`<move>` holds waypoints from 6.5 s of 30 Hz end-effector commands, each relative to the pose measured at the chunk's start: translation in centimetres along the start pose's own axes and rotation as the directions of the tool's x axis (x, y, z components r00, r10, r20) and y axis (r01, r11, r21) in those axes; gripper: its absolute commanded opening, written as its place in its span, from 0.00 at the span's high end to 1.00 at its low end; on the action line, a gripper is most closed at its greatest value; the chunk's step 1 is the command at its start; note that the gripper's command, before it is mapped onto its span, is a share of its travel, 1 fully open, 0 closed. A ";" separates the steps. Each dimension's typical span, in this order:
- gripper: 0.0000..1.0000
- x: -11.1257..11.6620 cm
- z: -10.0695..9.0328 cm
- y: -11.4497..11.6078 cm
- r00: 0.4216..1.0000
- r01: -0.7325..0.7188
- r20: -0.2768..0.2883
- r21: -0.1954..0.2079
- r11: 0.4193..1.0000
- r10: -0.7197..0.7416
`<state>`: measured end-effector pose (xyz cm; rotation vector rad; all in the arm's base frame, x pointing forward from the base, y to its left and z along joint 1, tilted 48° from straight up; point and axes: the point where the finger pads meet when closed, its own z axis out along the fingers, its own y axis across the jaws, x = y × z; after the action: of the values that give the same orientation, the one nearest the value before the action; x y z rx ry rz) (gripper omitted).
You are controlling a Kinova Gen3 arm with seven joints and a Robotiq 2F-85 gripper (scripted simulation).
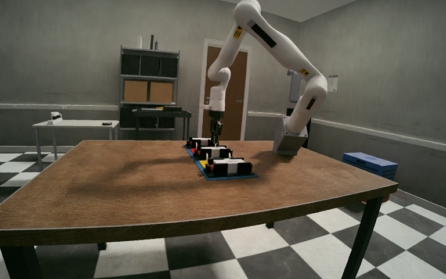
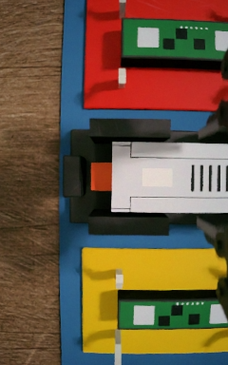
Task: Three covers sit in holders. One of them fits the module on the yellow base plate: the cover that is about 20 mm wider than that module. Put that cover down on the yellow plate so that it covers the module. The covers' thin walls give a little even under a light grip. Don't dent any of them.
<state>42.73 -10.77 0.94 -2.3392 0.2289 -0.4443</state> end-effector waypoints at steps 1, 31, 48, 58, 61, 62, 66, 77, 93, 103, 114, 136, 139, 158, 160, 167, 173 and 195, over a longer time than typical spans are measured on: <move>0.00 0.0 -0.1 0.0 1.000 0.000 -0.001 -0.001 1.000 0.000; 0.00 0.0 0.6 0.1 1.000 0.000 -0.001 -0.001 1.000 0.000; 0.00 0.1 1.5 0.1 1.000 0.000 -0.001 -0.001 1.000 0.000; 0.00 0.1 1.8 0.1 1.000 0.000 -0.001 -0.001 1.000 0.000; 0.00 0.1 2.1 0.1 1.000 0.000 -0.001 -0.001 1.000 0.000; 0.00 0.1 2.2 0.1 1.000 0.000 -0.001 -0.001 1.000 0.000; 0.00 0.1 2.6 0.1 1.000 0.000 -0.001 -0.001 1.000 0.000; 0.00 0.1 3.0 0.1 1.000 0.000 -0.001 -0.001 1.000 0.000; 0.00 0.1 3.9 0.1 1.000 0.000 -0.001 -0.001 1.000 0.000; 0.00 0.1 4.8 0.1 1.000 0.000 -0.001 -0.001 1.000 0.000; 0.00 0.1 5.3 0.1 1.000 0.000 -0.001 -0.001 1.000 0.000; 0.30 0.1 5.8 0.1 1.000 0.000 -0.001 -0.001 1.000 0.000; 0.30 0.1 5.8 0.1 1.000 0.000 -0.001 -0.001 1.000 0.000; 0.30 0.1 5.8 0.1 1.000 0.000 -0.001 -0.001 1.000 0.000; 0.30 0.1 5.8 0.1 1.000 0.000 -0.001 -0.001 1.000 0.000; 1.00 0.1 5.8 0.1 1.000 0.000 -0.001 -0.001 1.000 0.000; 1.00 0.1 5.8 0.1 1.000 0.000 -0.001 -0.001 1.000 0.000; 1.00 0.1 5.8 0.1 1.000 0.000 -0.001 -0.001 1.000 0.000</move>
<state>44.98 -7.04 -3.02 -2.3393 0.2288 -0.4445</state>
